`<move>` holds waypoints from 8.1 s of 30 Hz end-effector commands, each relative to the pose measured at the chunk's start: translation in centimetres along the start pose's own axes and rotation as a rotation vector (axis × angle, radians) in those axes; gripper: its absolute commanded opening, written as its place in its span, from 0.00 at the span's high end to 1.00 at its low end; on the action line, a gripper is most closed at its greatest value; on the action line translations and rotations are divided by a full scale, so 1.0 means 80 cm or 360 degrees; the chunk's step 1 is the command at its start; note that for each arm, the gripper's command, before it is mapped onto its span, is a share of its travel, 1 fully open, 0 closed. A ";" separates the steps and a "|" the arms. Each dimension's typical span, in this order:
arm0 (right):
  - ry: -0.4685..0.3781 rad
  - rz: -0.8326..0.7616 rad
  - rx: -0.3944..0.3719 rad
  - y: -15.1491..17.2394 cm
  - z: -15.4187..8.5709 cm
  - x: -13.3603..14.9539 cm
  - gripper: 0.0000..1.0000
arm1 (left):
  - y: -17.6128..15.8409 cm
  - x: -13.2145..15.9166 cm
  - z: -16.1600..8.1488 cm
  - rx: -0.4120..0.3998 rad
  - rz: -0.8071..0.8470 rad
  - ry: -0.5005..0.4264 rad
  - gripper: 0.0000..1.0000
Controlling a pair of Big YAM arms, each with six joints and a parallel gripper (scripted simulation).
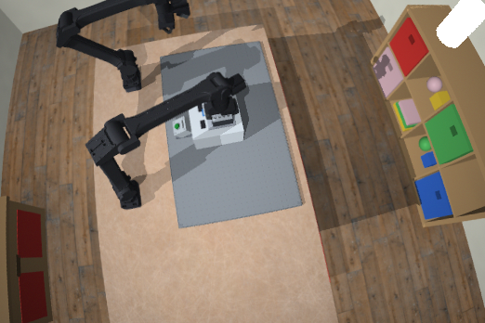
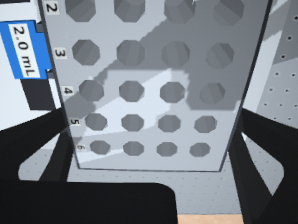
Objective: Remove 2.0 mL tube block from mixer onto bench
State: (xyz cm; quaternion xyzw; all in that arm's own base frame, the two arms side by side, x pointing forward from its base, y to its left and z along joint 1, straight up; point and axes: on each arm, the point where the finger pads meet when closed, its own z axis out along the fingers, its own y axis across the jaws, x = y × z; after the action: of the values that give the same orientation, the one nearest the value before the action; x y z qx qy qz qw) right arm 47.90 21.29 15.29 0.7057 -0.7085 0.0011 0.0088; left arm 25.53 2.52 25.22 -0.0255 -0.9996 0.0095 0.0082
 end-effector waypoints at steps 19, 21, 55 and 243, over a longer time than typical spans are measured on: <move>0.0011 -0.0010 -0.0040 0.001 0.010 -0.004 1.00 | -0.121 0.011 -0.002 0.0000 -0.0002 -0.0671 1.00; 0.0011 -0.0010 -0.0040 0.001 0.010 -0.004 1.00 | -0.128 0.011 0.000 -0.0001 0.0001 -0.0695 1.00; 0.0011 -0.0010 -0.0040 0.001 0.010 -0.004 1.00 | -0.322 0.031 -0.005 0.0048 -0.0075 -0.1452 1.00; 0.0011 -0.0010 -0.0040 0.001 0.010 -0.004 1.00 | -0.452 -0.158 0.128 -0.0054 -0.0066 -0.1562 1.00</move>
State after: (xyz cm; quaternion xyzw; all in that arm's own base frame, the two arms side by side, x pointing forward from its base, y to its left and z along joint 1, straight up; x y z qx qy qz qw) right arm 47.97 21.28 15.29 0.7049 -0.7092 0.0016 0.0082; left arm 33.17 -34.32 14.12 -0.0263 -0.8924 0.0037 -0.4505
